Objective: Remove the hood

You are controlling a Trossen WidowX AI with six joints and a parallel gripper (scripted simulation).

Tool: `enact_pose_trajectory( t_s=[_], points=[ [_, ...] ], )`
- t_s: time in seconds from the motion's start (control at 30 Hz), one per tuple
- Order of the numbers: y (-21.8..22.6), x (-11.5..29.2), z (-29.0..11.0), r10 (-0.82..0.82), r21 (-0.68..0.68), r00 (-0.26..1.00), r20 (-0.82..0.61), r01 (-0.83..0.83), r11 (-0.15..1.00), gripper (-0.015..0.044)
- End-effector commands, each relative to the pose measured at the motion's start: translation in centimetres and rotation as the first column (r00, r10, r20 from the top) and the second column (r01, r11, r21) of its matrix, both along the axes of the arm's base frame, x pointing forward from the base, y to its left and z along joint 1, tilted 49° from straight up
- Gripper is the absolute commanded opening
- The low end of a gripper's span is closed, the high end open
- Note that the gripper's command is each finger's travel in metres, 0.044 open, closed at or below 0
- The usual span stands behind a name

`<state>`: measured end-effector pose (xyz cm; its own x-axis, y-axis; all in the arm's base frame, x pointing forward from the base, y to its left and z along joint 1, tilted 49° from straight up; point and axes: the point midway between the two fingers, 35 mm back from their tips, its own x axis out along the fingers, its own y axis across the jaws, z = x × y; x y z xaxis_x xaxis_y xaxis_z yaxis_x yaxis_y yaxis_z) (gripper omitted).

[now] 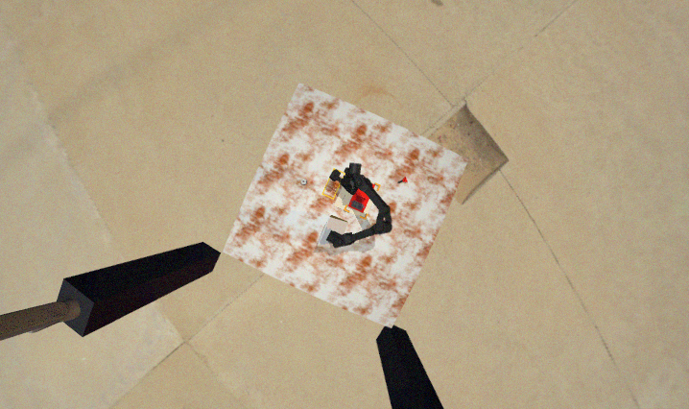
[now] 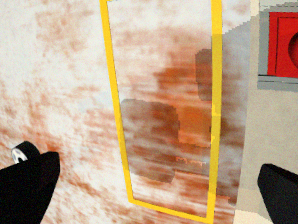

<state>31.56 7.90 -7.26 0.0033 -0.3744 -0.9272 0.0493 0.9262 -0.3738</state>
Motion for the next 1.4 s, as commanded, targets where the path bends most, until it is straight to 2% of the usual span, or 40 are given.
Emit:
enact_pose_trajectory(
  t_s=[0.0, 0.27, 1.37],
  points=[
    [-2.4, 1.4, 4.5, 0.063, -0.155, 0.998, 0.024, -0.059, 0.986, 0.0440],
    [-6.9, 2.8, 13.9, 0.174, -0.449, 0.985, 0.004, -0.153, 0.880, 0.0440],
    [-8.4, 3.3, 12.8, 0.176, -0.455, 0.984, 0.003, -0.155, 0.877, 0.0440]
  ],
)
